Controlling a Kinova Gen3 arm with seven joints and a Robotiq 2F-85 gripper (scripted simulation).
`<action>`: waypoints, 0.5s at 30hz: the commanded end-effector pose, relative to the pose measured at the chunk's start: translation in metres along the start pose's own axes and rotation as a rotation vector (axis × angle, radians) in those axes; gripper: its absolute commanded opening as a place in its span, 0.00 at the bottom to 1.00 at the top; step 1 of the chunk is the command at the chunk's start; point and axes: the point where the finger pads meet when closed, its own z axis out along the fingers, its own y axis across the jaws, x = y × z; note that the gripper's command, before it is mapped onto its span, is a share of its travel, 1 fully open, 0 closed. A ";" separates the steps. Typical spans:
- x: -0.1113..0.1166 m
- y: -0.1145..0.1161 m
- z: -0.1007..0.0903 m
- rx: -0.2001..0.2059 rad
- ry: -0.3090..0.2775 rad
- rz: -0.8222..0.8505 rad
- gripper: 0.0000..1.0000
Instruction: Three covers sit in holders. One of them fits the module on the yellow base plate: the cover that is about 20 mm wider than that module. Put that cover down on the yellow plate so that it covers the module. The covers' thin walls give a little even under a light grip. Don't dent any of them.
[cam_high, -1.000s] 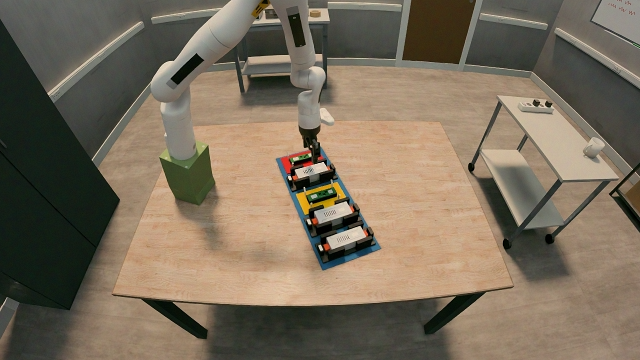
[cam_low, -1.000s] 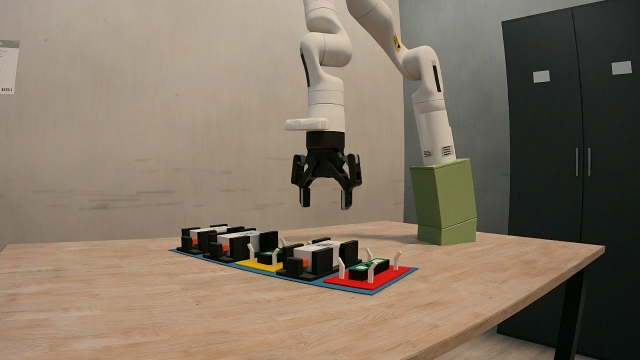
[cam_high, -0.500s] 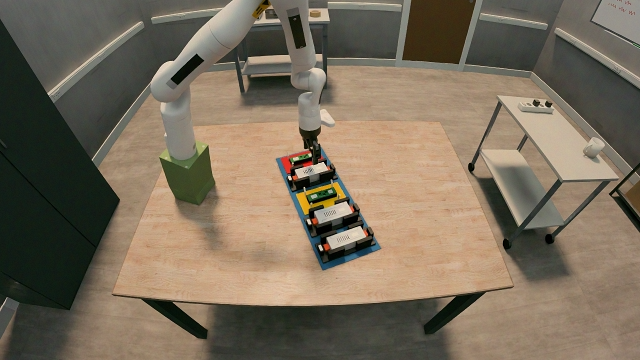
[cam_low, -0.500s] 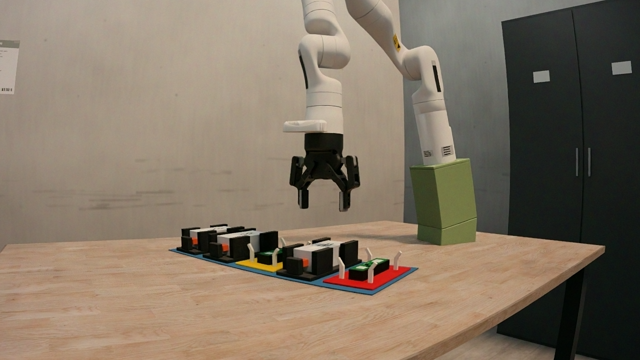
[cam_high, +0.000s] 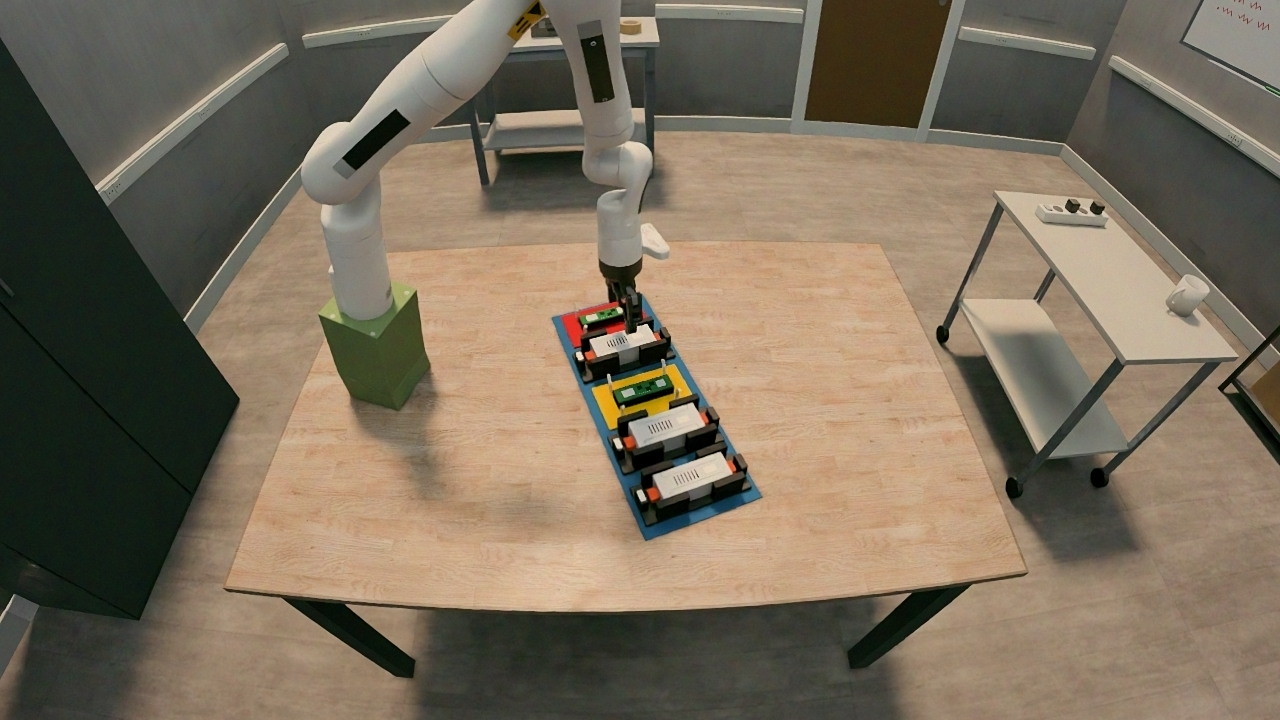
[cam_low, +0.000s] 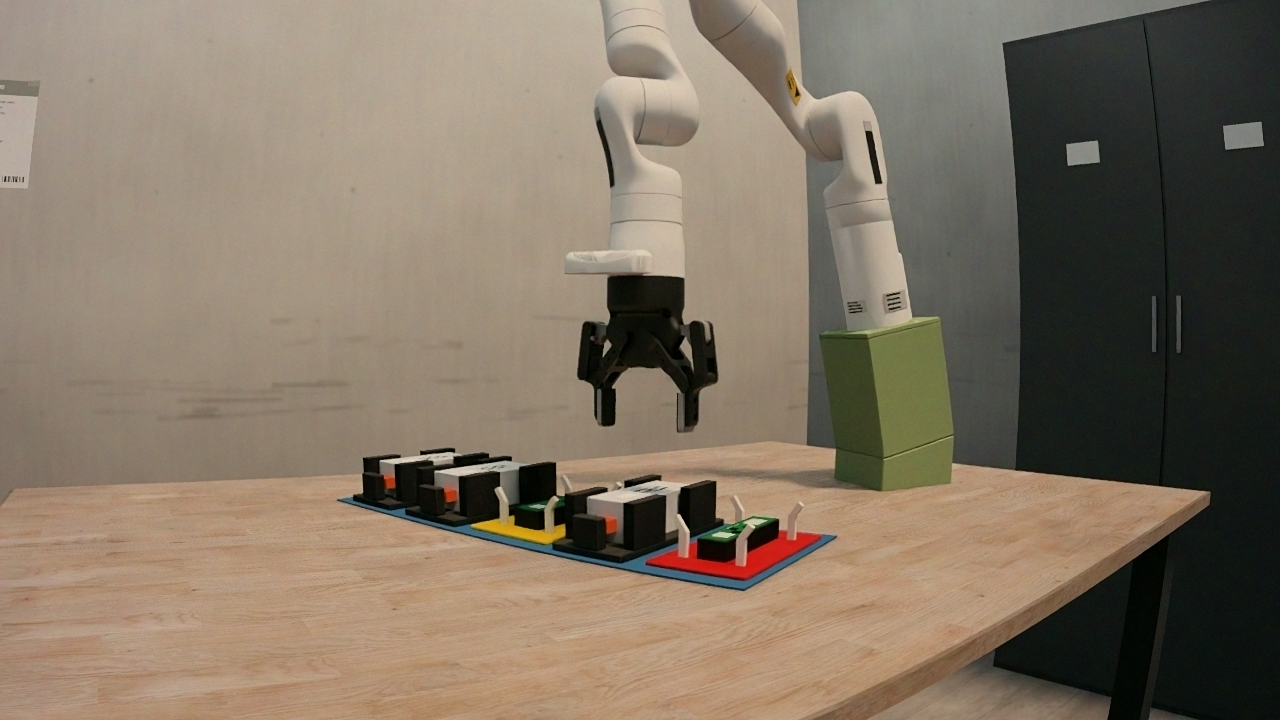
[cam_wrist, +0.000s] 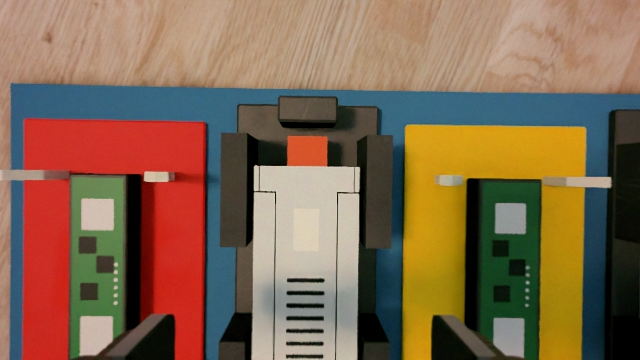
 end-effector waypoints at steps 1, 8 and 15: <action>0.001 0.000 0.006 -0.001 0.002 0.000 1.00; 0.001 0.000 0.012 -0.001 0.002 0.000 1.00; 0.001 0.000 0.020 -0.001 0.002 0.000 1.00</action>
